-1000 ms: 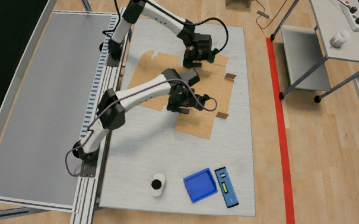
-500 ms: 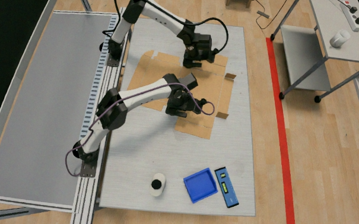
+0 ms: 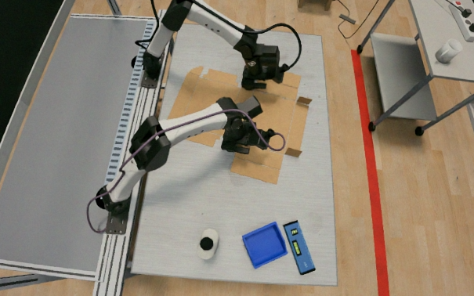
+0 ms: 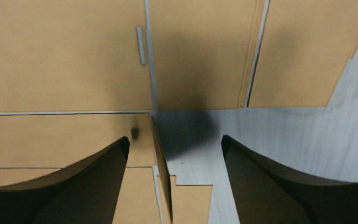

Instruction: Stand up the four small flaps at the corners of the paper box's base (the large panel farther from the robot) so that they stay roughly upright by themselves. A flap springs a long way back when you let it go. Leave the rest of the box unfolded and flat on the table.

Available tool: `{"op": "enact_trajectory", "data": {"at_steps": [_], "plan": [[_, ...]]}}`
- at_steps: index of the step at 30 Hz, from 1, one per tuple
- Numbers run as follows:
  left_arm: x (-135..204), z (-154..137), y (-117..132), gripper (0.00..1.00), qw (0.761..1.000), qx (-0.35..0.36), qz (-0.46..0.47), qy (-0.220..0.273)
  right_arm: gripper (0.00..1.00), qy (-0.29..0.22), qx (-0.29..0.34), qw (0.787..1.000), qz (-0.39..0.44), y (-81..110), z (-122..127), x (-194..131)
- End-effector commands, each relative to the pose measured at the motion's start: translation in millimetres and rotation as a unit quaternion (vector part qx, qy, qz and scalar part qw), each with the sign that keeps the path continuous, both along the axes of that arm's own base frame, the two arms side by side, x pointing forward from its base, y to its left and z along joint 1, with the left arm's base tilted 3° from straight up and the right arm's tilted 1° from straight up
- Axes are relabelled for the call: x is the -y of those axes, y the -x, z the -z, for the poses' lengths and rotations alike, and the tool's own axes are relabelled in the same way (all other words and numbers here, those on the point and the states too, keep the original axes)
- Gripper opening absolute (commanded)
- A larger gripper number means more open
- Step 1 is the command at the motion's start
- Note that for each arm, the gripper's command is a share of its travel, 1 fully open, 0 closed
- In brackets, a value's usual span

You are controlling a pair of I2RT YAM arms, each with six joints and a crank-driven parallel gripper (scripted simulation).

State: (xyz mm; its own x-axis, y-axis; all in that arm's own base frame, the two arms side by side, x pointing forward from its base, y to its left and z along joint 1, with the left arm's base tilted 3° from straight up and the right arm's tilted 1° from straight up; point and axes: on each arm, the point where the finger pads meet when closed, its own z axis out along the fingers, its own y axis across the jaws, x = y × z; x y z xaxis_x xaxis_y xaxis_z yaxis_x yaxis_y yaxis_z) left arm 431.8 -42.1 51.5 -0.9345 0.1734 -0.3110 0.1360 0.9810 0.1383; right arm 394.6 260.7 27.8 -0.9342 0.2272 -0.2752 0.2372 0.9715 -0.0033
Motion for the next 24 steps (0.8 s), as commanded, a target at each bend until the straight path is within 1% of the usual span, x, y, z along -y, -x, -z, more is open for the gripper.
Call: {"op": "enact_trajectory", "data": {"at_steps": [1, 8, 17, 22, 24], "plan": [[2.5, 17.1, 10.5, 0.81, 1.0, -0.027, 0.002, -0.007, 0.81, 0.021, -0.01, 1.0, -0.002, 3.1, 11.0, -3.0], [2.5, 17.1, 10.5, 0.81, 1.0, -0.027, 0.002, -0.007, 0.81, 0.024, -0.011, 1.0, -0.002, 3.2, 11.7, -2.8], [2.5, 17.1, 10.5, 0.81, 1.0, -0.027, 0.002, -0.007, 0.81, 0.067, -0.021, 0.998, -0.002, 3.6, 15.3, -2.9], [2.5, 17.1, 10.5, 0.81, 1.0, -0.027, 0.002, -0.007, 0.81, 0.07, -0.022, 0.997, -0.002, 3.6, 15.5, -2.9], [1.2, 17.3, 11.8, 0.81, 1.0, -0.031, 0.001, 0.002, 0.81, 0.07, -0.022, 0.997, -0.001, 3.0, 15.6, -2.0]]}}
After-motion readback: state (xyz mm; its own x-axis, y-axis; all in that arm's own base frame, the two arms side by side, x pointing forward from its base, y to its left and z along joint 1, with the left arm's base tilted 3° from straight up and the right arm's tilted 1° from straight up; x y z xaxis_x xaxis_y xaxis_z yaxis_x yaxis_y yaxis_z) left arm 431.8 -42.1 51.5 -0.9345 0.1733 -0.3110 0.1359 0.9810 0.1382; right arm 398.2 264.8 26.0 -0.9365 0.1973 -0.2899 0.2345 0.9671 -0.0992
